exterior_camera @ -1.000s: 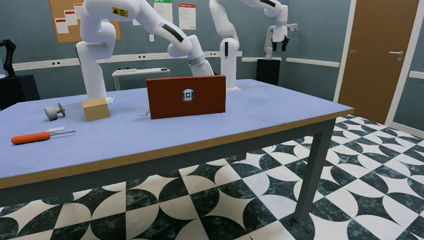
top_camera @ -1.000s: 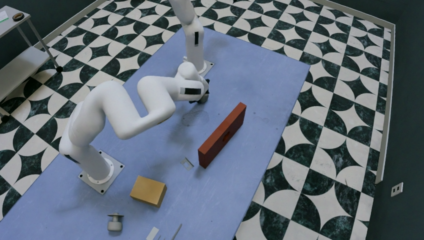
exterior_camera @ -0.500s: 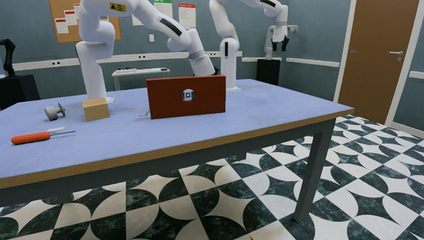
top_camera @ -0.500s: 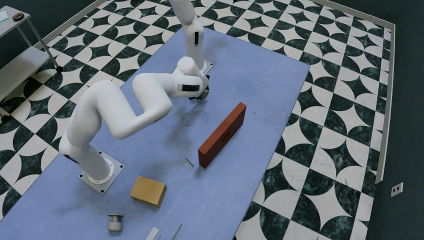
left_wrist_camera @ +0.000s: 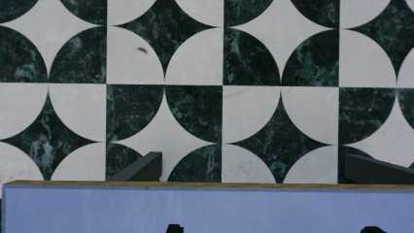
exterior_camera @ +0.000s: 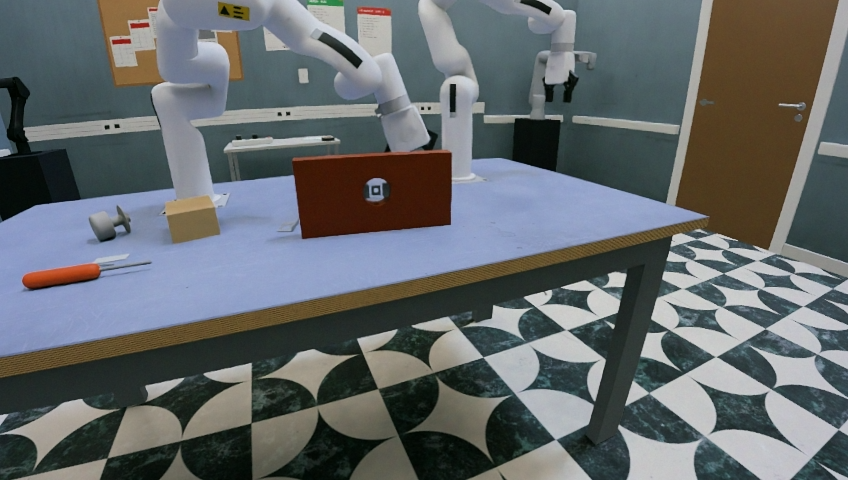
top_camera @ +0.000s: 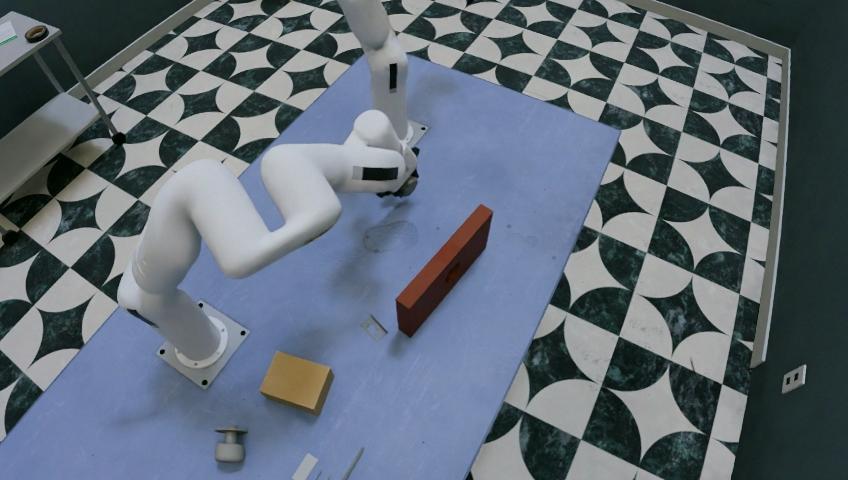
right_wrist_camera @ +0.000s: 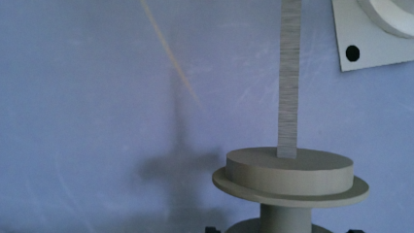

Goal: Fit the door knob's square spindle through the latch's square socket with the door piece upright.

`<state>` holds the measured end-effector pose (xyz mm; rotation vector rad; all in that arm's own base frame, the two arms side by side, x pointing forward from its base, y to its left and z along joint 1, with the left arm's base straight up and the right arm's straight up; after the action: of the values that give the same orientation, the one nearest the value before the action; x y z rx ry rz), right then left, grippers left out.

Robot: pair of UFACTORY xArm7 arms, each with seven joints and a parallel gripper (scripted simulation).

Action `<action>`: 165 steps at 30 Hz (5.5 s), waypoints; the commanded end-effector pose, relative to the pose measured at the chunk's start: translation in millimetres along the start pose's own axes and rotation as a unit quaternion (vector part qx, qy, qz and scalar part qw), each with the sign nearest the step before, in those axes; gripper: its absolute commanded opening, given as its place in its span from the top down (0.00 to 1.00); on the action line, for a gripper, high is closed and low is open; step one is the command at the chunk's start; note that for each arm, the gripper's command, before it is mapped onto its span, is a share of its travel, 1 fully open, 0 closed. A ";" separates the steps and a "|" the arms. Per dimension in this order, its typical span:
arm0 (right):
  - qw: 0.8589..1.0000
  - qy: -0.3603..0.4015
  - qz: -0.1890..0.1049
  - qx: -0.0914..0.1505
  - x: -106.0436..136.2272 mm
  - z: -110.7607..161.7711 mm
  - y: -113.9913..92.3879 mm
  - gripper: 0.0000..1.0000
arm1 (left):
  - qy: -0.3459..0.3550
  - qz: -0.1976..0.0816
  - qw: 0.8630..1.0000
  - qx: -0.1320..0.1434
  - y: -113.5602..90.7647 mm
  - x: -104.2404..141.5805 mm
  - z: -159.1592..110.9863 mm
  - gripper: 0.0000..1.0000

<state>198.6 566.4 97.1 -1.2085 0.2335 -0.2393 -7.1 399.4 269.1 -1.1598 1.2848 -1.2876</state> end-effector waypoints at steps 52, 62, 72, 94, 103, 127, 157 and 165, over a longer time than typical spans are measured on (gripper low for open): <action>0.981 0.191 -0.014 -0.004 6.7 -0.5 -33.3 0.39 | 0.000 0.001 1.000 0.000 -0.9 -0.5 0.0 0.00; 0.975 0.221 -0.016 -0.005 9.5 -4.5 -34.0 0.39 | 0.000 0.001 1.000 0.000 -0.9 -0.5 0.0 0.00; 0.926 0.376 -0.027 -0.009 15.1 -12.2 -36.1 0.39 | 0.000 0.001 1.000 0.000 -0.9 -0.5 0.0 0.00; 0.836 0.547 -0.040 -0.013 30.7 -33.4 -41.2 0.39 | 0.000 0.001 1.000 0.000 -0.9 -0.5 0.0 0.00; 0.793 0.608 -0.044 -0.015 32.8 -36.0 -41.7 0.39 | 0.000 0.001 1.000 0.000 -0.9 -0.5 0.0 0.00; 0.594 0.802 -0.058 -0.021 45.8 -52.8 -45.9 0.39 | 0.000 0.001 1.000 0.000 -0.9 -0.5 0.0 0.00; 0.361 0.930 -0.067 -0.024 67.6 -81.7 -52.8 0.39 | 0.000 0.001 1.000 0.000 -0.9 -0.5 0.0 0.00; 0.215 0.974 -0.071 -0.026 72.4 -87.6 -54.3 0.39 | 0.000 0.001 1.000 0.000 -0.9 -0.5 0.0 0.00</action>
<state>236.0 451.8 114.4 -0.2163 2.3032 -1.8678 -7.1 399.4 269.1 -1.1598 1.2848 -1.2876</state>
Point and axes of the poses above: on each arm, the point where the finger pads meet when closed, its own y axis out along the fingers, its own z axis across the jaws, x = y × z, the point moved 2 cm from there along -y, back along the fingers, and after that the axes turned 7 degrees about y, right-handed, at the moved point
